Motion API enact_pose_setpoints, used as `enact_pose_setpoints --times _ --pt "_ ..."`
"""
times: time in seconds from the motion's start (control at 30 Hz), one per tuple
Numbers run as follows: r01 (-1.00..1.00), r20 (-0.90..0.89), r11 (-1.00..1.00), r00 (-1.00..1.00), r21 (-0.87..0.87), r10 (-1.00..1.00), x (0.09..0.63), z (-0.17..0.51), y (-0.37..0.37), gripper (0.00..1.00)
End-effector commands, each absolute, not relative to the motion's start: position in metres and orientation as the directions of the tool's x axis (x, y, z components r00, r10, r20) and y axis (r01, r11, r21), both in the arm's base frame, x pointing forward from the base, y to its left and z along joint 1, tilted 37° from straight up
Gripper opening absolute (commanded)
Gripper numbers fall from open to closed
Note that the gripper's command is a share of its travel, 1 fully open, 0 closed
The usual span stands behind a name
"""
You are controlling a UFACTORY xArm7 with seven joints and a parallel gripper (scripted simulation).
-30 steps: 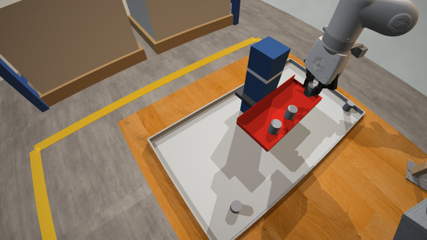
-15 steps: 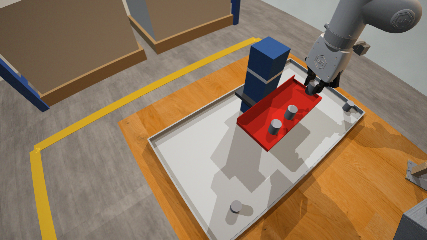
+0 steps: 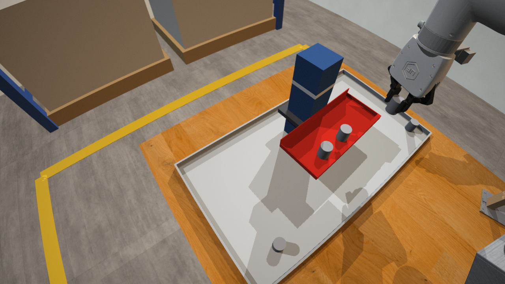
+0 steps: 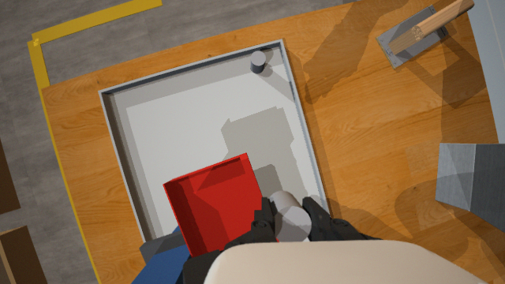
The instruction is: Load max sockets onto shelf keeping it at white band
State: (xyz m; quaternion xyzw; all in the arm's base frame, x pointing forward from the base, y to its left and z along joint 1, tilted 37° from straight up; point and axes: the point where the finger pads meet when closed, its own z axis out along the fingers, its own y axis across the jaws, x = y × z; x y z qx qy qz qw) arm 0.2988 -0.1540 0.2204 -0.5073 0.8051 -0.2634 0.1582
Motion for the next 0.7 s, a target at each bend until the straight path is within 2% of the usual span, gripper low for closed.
enact_pose_setpoints --times 0.0,0.3,0.67 --pt "-0.733 0.007 0.343 -0.429 -0.587 -0.903 0.256 0.228 -0.145 0.00" --pt "-0.740 0.047 0.309 -0.417 -0.597 -0.908 0.216 0.213 -0.131 0.00" --pt "-0.742 0.054 0.304 -0.415 -0.598 -0.908 0.213 0.211 -0.129 0.00"
